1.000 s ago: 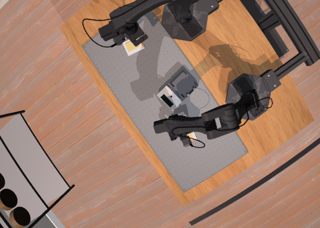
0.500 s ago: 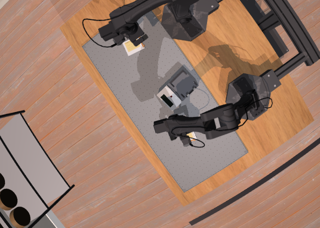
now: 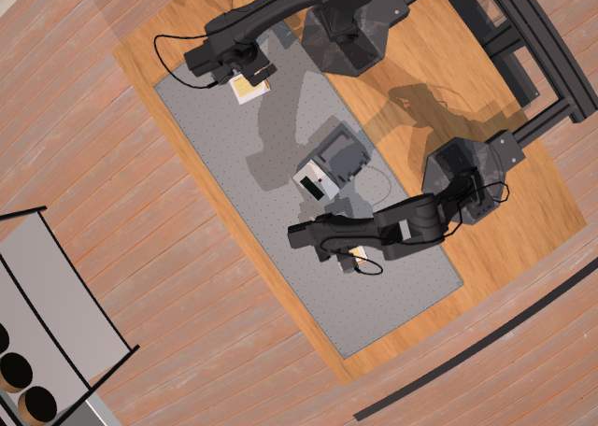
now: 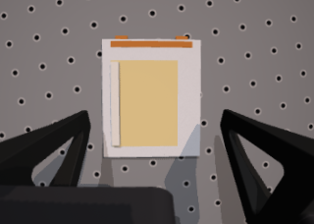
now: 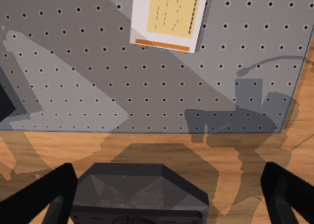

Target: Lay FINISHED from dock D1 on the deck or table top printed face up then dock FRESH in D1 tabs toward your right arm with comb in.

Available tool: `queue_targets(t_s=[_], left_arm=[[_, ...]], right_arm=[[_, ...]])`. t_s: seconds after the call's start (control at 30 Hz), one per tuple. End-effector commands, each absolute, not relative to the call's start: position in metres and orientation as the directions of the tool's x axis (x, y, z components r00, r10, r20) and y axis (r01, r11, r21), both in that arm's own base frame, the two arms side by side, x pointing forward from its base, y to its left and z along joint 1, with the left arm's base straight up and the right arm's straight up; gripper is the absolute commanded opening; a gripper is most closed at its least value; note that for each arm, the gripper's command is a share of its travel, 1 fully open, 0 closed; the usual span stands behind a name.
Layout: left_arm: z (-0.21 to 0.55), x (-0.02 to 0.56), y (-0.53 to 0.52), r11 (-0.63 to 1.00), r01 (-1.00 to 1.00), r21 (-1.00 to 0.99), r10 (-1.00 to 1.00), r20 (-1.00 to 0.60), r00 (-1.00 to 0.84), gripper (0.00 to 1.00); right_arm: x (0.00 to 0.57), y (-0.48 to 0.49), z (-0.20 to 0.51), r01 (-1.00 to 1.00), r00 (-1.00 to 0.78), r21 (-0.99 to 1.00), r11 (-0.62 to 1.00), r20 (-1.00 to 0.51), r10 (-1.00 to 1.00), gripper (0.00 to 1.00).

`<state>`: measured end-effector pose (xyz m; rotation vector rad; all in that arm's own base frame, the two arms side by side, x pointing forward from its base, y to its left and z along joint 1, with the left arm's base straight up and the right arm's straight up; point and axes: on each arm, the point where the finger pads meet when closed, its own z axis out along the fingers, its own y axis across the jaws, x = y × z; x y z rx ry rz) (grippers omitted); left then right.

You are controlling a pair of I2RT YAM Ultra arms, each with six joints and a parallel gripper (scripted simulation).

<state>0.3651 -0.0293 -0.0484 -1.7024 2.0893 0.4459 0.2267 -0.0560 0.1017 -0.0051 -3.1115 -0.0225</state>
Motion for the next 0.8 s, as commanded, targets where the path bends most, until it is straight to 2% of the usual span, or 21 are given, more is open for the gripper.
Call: queue_targets(t_s=[0.0,0.77], left_arm=[[-0.0533,0.3640,-0.0278,0.212,-0.977,-0.008,-0.838,-0.516,-0.177,0.98],[-0.0612,0.3636,-0.0271,0.213,-0.977,-0.006,-0.838,-0.515,-0.179,0.98]], right_arm=[[0.2328,-0.0622,0.1128,0.012,-1.000,0.000,1.000,0.001,0.012,1.00],[0.2328,-0.0622,0.1128,0.012,-1.000,0.000,1.000,0.001,0.012,1.00]])
